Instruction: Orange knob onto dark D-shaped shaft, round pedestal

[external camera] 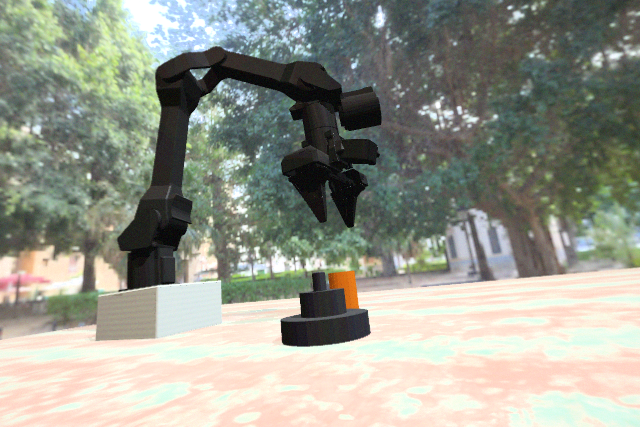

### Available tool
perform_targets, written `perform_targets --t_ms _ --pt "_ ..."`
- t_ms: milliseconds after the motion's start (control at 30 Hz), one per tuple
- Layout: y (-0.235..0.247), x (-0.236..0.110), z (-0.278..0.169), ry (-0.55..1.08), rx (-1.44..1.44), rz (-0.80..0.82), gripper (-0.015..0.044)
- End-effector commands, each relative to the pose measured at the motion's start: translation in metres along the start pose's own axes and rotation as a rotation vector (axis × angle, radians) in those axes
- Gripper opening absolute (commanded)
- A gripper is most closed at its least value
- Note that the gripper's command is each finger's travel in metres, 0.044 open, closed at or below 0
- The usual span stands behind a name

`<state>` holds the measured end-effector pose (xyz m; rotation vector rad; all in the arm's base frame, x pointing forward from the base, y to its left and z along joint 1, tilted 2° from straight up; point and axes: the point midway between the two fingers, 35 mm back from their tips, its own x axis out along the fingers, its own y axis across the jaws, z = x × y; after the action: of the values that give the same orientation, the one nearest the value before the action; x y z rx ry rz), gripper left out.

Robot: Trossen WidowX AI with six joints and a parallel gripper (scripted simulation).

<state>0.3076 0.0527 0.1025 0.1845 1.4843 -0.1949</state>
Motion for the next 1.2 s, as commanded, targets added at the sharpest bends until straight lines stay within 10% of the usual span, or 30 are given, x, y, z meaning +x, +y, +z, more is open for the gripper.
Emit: perform_targets --t_ms 0,1167 --pt "0.012 0.007 -0.009 0.074 -0.009 0.004 0.0440" --pt "0.010 0.079 -0.013 0.074 -0.009 0.003 0.0440"
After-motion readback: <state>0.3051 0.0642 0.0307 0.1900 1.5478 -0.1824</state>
